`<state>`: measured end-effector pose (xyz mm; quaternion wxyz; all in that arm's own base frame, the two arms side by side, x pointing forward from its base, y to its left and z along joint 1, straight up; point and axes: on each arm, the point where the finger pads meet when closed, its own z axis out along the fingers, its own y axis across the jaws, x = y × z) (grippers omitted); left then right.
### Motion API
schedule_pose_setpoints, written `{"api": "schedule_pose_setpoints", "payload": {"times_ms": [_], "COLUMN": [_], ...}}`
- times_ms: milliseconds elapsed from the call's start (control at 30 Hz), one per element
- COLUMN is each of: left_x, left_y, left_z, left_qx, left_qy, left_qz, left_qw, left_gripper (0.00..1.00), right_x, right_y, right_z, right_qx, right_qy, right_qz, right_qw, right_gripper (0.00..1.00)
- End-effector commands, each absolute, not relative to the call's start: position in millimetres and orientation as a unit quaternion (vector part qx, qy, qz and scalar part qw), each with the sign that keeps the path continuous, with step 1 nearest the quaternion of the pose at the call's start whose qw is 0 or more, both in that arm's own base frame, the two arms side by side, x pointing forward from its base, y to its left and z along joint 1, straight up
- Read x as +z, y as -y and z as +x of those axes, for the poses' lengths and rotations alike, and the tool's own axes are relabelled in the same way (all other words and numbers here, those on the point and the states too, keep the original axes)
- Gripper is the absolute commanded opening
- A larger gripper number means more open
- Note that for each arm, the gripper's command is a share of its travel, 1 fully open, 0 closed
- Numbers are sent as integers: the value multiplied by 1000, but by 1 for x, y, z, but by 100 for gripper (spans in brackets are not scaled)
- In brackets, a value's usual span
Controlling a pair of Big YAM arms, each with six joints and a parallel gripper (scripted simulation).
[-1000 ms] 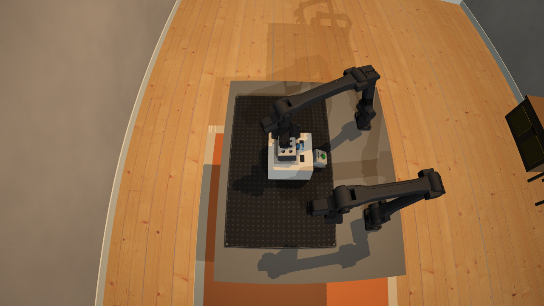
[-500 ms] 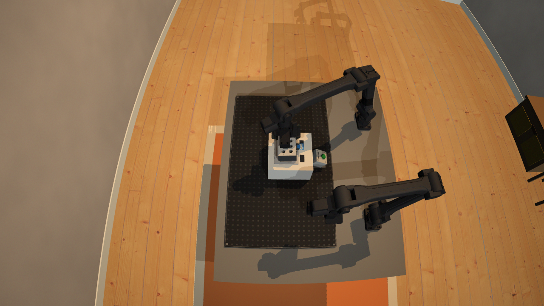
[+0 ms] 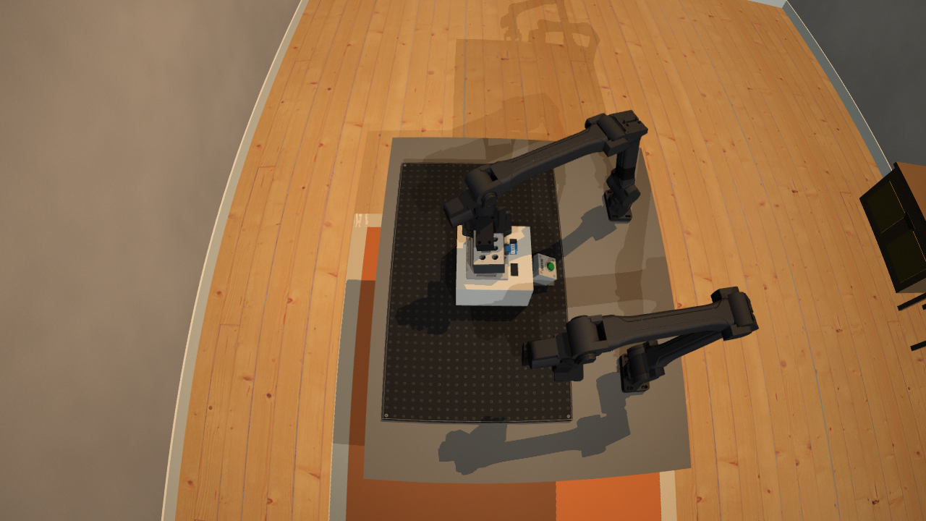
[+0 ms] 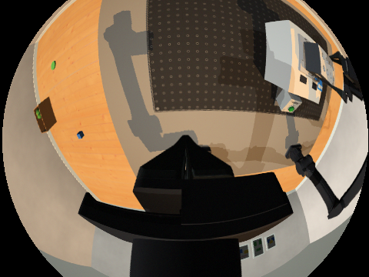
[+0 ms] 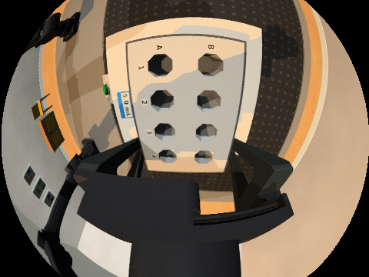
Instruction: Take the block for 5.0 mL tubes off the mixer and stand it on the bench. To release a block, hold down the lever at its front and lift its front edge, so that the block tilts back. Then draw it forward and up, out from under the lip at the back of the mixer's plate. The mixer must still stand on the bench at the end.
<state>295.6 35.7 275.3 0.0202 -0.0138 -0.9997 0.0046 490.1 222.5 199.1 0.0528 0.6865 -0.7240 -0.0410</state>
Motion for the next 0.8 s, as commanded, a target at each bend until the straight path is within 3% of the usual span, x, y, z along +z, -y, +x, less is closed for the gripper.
{"api": "schedule_pose_setpoints", "payload": {"times_ms": [0, 767], "left_x": [282, 281], "left_y": [-34, -34], "left_z": [299, 300], "left_qx": [2, 1], "left_qy": [1000, 1000], "left_qz": [-17, -16], "left_qw": [1, 2], "left_gripper": [0, 0], "right_x": [287, 267], "right_y": [-233, -230], "right_z": [504, 513], "right_qx": [-16, -22], "right_qy": [718, 723], "right_qz": [695, 691], "right_qw": [-33, -19], "right_gripper": [0, 0]}}
